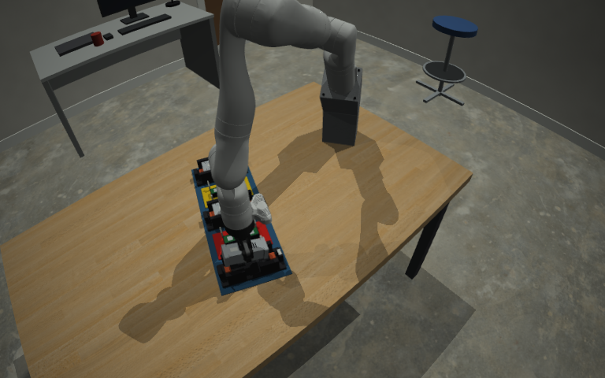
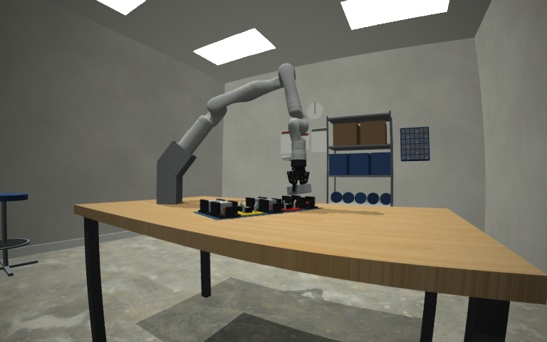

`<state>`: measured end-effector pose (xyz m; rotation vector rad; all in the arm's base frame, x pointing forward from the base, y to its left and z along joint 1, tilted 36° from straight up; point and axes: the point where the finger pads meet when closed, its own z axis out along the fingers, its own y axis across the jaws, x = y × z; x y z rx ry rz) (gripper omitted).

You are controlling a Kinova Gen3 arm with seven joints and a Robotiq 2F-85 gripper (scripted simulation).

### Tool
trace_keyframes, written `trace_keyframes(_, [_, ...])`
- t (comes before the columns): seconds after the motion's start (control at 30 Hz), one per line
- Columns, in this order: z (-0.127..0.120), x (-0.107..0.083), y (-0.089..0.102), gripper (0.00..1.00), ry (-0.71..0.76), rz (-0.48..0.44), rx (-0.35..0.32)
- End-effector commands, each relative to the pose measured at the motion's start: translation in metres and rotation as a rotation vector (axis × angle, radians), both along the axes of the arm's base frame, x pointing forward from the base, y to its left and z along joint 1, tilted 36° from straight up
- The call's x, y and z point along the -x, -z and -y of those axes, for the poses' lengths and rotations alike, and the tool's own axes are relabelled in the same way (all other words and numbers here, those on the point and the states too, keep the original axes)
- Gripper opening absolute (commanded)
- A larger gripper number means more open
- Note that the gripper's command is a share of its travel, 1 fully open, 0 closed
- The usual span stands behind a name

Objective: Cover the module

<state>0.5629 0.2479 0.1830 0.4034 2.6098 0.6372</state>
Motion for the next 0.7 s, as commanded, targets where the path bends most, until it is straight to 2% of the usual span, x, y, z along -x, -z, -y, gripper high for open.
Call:
trace_keyframes(0.0, [0.0002, -0.0004, -0.0010, 0.01, 0.001, 0.002, -0.001])
trace_keyframes(0.67, [0.0002, -0.0003, -0.0011, 0.00, 0.000, 0.002, -0.001])
